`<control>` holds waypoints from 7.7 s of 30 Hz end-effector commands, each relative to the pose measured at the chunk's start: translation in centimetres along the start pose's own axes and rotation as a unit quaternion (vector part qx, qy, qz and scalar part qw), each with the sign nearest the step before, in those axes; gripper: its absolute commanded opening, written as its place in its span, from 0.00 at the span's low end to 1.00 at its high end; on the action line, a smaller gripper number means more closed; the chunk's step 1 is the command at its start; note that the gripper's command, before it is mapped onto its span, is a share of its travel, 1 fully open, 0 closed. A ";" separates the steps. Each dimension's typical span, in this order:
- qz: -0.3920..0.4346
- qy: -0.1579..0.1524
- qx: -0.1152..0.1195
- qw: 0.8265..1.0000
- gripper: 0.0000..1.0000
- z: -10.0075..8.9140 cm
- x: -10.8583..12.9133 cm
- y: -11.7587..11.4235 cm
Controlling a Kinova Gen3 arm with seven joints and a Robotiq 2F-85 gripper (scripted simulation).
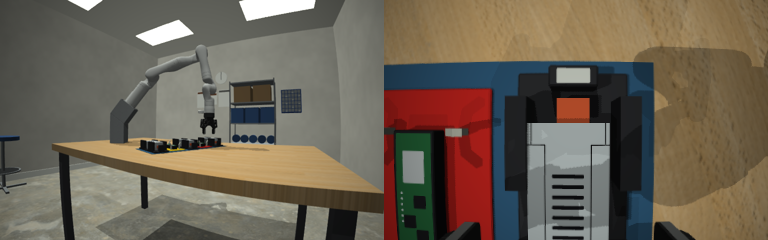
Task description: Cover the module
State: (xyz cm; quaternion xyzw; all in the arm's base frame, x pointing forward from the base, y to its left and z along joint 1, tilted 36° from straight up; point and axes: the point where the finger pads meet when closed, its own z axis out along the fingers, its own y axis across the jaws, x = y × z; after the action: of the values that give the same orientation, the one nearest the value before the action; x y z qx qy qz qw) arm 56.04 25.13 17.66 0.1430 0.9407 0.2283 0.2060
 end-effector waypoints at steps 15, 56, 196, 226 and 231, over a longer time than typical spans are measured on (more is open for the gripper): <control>0.000 -0.001 -0.002 1.000 1.00 0.9 0.1 0.3; 0.001 -0.003 -0.003 1.000 1.00 1.8 -0.2 0.4; 0.001 -0.003 -0.003 1.000 1.00 5.0 -0.4 0.4; 0.004 -0.001 -0.003 1.000 0.70 5.0 -0.1 0.4; 0.004 -0.001 -0.003 1.000 0.70 5.0 -0.1 0.4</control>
State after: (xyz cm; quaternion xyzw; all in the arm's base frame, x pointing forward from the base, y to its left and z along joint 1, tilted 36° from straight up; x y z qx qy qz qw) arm 58.41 27.30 13.76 0.1461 0.9396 0.2311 0.2058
